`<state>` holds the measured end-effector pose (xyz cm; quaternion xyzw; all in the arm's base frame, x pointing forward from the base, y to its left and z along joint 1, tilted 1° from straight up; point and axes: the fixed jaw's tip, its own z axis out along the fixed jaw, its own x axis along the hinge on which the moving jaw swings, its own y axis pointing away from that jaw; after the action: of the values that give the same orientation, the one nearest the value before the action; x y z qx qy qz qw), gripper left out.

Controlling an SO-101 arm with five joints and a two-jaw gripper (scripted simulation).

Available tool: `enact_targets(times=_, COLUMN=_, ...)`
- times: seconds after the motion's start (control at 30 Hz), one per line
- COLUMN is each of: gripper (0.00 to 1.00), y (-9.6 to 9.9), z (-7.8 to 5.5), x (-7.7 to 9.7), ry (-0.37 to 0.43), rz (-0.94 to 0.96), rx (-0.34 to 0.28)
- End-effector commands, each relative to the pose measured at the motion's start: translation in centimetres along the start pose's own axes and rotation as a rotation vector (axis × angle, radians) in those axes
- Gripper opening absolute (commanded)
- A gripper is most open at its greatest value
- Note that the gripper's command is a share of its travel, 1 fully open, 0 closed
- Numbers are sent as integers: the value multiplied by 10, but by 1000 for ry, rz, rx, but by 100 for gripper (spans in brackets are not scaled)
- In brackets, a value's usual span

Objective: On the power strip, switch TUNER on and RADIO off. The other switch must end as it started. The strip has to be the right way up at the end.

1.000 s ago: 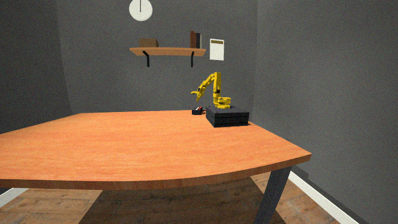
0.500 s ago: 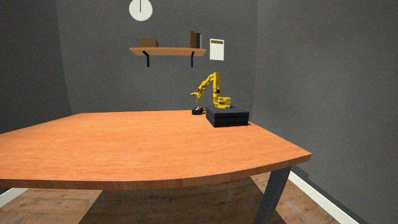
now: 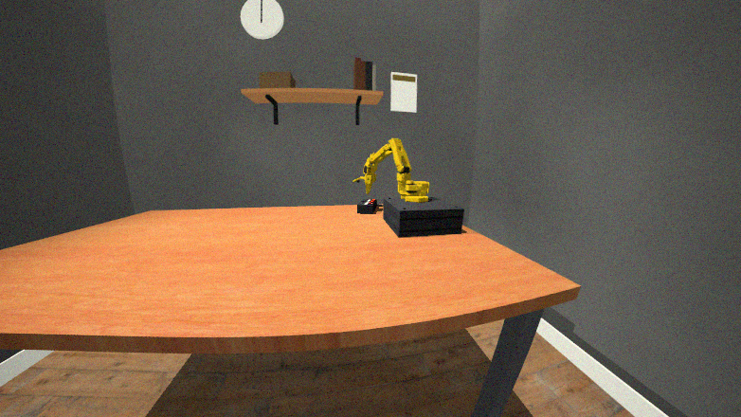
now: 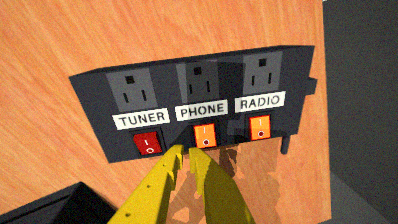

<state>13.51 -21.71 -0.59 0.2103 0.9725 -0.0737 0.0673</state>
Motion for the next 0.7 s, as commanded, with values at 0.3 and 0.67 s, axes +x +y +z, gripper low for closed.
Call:
enact_targets(times=0.3, gripper=0, y=-2, z=4, x=4, ry=90, rz=-12, rx=-64)
enact_targets(times=0.67, gripper=0, y=-2, z=4, x=4, ry=90, rz=-12, rx=-64)
